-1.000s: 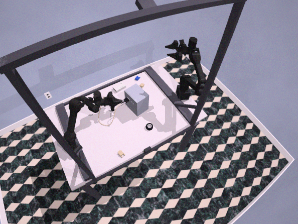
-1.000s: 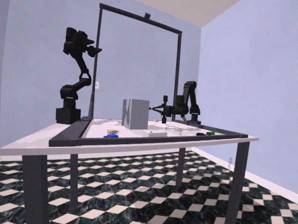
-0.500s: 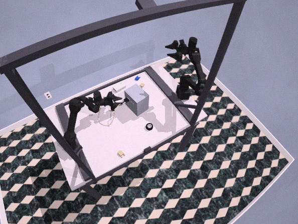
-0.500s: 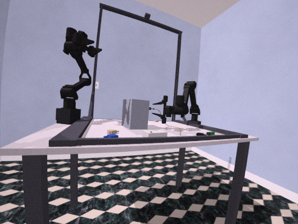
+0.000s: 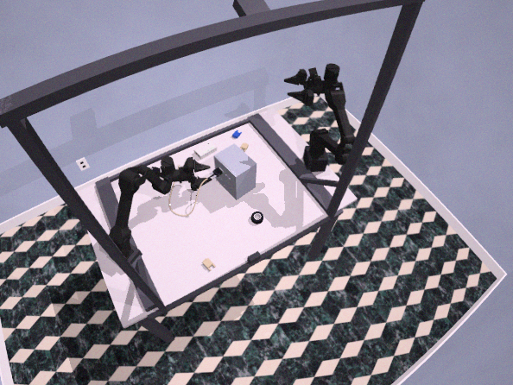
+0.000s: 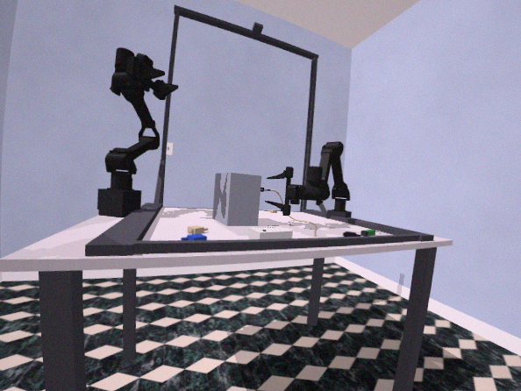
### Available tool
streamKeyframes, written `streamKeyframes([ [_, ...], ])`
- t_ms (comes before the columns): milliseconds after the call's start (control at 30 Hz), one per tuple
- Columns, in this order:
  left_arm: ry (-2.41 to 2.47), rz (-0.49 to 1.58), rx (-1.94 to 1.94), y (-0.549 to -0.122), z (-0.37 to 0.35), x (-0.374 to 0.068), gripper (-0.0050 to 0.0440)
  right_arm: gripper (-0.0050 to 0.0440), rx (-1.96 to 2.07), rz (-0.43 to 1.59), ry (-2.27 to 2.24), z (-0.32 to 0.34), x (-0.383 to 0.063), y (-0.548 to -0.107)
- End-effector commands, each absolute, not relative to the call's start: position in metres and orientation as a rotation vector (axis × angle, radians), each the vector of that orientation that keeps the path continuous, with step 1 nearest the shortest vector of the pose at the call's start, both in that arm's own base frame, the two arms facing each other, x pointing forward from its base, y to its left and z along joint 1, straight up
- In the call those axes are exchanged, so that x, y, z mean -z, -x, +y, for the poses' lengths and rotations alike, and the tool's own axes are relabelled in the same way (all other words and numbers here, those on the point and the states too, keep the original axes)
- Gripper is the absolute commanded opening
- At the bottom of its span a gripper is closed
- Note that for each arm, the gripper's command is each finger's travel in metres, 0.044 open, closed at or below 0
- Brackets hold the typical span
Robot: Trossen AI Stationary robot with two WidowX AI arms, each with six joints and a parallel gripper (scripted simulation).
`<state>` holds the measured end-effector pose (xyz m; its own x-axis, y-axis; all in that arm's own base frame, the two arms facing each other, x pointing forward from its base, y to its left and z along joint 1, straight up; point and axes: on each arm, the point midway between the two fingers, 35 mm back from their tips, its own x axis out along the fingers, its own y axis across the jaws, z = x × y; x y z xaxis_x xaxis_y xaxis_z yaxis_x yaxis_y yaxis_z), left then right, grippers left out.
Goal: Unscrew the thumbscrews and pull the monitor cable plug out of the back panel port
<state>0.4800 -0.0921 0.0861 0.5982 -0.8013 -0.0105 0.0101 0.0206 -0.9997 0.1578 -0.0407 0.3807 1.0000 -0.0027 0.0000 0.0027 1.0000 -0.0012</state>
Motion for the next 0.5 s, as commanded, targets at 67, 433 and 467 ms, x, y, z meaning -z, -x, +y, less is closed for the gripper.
streamKeyframes([
  [67, 1.402, 0.701, 0.731, -0.483, -0.092, -0.097, 0.044, 0.044, 0.0, -0.001, 0.005, -0.039, -0.383, -0.158],
  [433, 1.032, 0.643, 0.635, -0.49, -0.094, -0.11, 0.044, 0.044, 0.0, -0.001, 0.005, -0.039, -0.383, -0.158],
  [467, 1.005, 0.648, 0.626, -0.49, -0.095, -0.109, 0.044, 0.044, 0.0, -0.001, 0.005, -0.039, -0.383, -0.158],
])
